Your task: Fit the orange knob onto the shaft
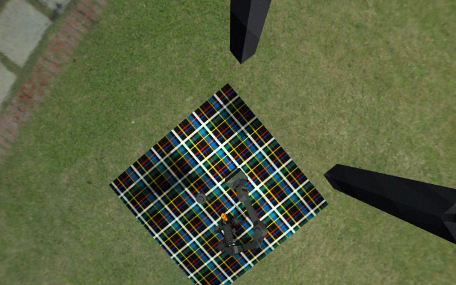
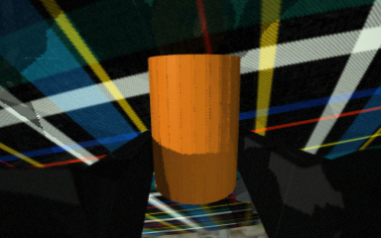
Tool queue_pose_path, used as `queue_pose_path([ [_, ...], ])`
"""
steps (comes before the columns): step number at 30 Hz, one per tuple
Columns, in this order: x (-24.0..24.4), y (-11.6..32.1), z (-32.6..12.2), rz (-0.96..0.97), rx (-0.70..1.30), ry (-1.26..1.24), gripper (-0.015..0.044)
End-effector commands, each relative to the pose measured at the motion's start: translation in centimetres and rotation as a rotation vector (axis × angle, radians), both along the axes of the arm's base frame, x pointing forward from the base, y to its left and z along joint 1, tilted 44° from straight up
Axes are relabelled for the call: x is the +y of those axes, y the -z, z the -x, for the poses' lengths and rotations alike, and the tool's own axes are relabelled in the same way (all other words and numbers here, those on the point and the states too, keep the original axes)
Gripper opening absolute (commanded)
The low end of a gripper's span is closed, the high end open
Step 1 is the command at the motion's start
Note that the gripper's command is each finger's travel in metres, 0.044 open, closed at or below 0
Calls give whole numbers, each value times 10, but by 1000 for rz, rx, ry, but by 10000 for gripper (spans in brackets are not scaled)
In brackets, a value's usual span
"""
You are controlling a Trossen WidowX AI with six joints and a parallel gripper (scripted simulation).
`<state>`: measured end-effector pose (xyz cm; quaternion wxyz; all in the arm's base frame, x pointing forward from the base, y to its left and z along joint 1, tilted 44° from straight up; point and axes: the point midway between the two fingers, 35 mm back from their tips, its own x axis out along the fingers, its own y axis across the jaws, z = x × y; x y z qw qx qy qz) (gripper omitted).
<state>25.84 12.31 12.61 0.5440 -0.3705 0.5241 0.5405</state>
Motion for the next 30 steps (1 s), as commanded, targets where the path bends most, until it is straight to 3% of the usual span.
queue_pose_path([
  [1,3,-4,-1,66,8,-8,179],
  [21,18,-15,-5,344,48,-56,179],
  [30,20,-17,-5,355,47,-58,179],
])
